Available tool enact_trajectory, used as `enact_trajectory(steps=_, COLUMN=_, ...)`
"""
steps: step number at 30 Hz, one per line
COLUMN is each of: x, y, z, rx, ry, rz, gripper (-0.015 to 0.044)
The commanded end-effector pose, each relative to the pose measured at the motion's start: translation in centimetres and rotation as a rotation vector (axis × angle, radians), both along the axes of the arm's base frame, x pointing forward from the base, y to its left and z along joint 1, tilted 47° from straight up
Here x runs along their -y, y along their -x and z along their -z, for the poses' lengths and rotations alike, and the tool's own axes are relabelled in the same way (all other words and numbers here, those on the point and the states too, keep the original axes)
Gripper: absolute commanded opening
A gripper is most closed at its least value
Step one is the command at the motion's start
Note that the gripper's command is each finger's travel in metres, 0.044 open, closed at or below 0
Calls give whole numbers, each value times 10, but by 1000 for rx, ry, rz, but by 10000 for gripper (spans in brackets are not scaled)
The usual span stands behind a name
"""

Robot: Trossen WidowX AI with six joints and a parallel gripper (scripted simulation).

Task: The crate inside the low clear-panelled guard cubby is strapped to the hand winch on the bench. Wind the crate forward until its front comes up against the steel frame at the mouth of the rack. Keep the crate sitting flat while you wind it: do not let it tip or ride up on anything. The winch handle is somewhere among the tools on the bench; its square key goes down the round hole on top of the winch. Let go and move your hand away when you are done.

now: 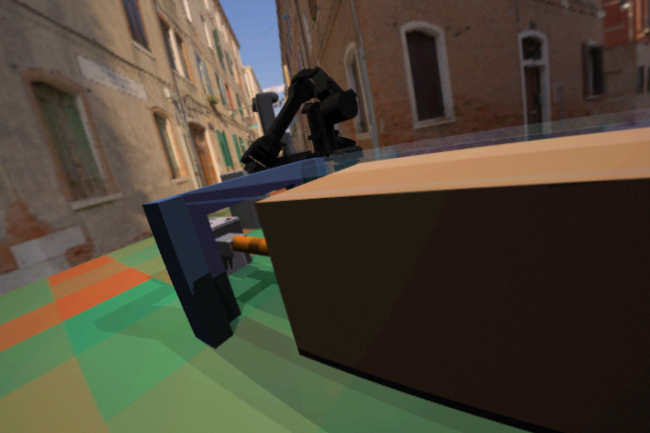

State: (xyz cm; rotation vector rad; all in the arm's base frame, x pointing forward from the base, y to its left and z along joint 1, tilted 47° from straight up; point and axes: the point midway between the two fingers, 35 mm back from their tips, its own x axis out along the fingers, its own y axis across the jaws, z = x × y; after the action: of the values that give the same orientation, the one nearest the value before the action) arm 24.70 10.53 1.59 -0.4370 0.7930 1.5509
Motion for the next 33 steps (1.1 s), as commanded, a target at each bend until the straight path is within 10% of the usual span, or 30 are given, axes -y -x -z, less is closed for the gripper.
enact_trajectory(steps=1, x=-8, y=7, z=8, rx=-19, ry=-6, rz=1, gripper=440)
enact_trajectory(steps=33, x=-38, y=19, z=37, rx=-9, ry=-6, rz=-1, gripper=367)
